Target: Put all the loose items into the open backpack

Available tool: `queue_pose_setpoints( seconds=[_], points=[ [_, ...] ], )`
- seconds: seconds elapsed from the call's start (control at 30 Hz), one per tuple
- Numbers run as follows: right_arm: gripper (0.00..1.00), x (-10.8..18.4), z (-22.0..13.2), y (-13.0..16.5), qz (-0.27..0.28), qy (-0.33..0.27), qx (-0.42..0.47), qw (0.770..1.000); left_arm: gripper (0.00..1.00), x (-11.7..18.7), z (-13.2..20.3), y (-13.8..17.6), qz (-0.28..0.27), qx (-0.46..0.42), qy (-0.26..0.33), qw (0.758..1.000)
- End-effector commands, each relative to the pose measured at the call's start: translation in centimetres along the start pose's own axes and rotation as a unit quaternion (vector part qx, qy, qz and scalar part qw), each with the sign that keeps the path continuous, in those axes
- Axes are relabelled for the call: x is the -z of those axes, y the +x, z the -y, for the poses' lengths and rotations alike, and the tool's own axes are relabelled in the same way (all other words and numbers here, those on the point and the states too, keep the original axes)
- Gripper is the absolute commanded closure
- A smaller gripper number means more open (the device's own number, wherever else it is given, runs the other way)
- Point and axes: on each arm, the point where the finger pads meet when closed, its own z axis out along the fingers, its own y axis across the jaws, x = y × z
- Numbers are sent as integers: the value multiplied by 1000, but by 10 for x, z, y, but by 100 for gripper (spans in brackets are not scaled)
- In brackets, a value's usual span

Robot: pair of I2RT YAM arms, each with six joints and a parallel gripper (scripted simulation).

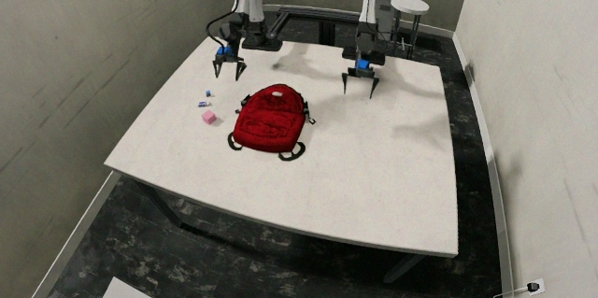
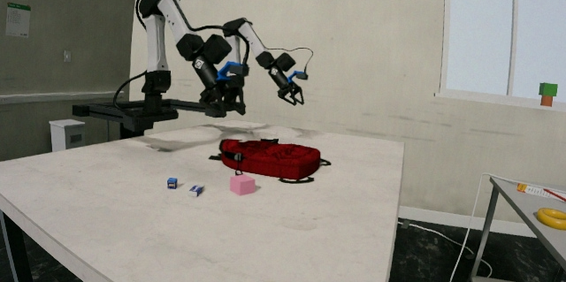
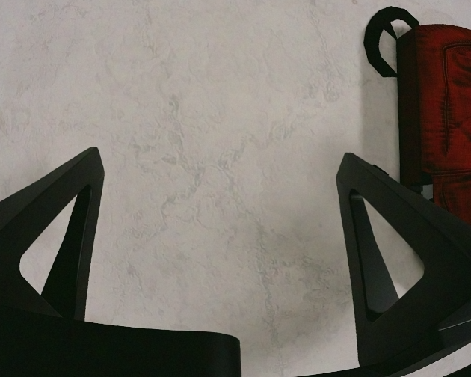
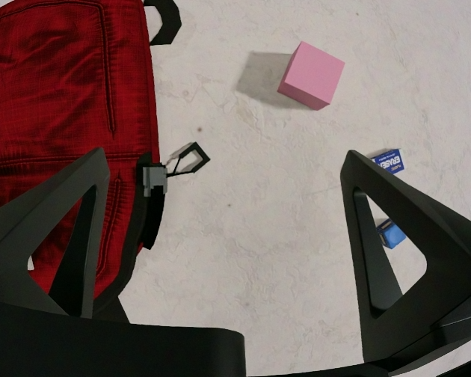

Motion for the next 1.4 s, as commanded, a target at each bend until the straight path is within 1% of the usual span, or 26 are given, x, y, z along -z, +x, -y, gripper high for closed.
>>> queue_pose_setpoints(
  seconds=[0.0,0.53,0.57,1.37],
  points=[
    [0,2,-1,-7,10,-1,0,1000,0,2,2,-6,9,-3,3,1000],
    [0,2,-1,-7,10,-1,0,1000,0,2,2,-6,9,-3,3,1000],
    [10,2,-1,-7,10,-1,0,1000,10,2,2,-6,9,-3,3,1000],
    [10,2,-1,-7,10,-1,0,1000,10,2,2,-6,9,-3,3,1000]
  ],
)
